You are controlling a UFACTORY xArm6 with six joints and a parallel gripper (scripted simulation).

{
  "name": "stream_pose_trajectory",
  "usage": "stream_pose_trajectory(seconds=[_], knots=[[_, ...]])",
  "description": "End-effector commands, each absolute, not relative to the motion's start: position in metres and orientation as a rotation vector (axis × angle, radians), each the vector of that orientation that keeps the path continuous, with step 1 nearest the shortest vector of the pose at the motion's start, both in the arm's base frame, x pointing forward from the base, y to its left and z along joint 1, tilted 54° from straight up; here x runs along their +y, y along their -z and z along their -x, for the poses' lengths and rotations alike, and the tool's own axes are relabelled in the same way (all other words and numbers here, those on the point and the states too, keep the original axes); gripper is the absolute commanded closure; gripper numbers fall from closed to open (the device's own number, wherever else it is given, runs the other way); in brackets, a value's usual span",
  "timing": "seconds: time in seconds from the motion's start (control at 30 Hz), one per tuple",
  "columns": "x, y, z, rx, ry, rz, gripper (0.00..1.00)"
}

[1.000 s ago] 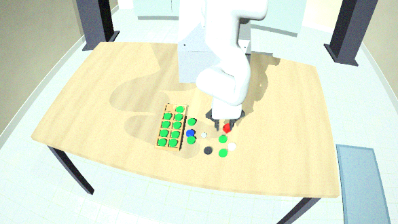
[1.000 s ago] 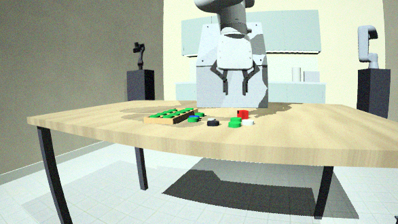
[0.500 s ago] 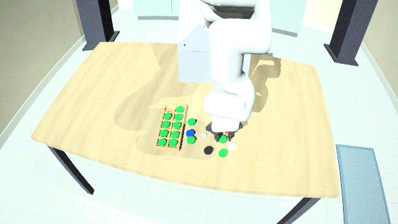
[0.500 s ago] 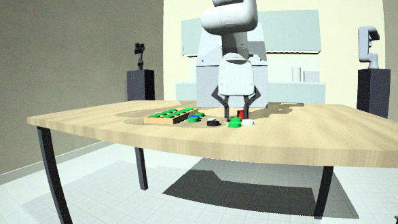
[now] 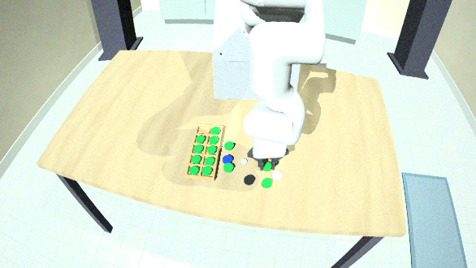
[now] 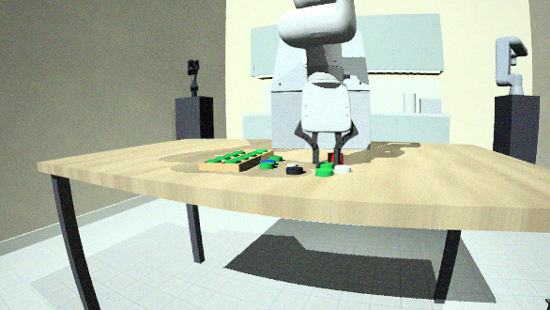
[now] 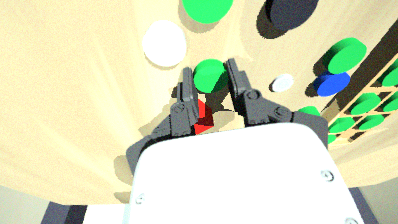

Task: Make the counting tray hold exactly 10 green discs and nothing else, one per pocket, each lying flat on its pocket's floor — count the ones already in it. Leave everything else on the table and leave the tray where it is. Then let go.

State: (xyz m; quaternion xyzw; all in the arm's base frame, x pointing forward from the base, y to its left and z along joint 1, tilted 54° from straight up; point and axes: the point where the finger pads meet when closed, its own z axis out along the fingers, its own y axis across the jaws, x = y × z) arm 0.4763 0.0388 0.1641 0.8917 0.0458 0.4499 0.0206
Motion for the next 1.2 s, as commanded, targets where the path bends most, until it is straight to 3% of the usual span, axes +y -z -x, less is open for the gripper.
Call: stream_pose_trajectory(seconds=[0.0,1.17], knots=[[0.0391,-0.1645,-0.4761,0.146,-1.395,-2.765,1.0],[0.0381,-0.1708,-0.4685,0.146,-1.394,-2.765,1.0]])
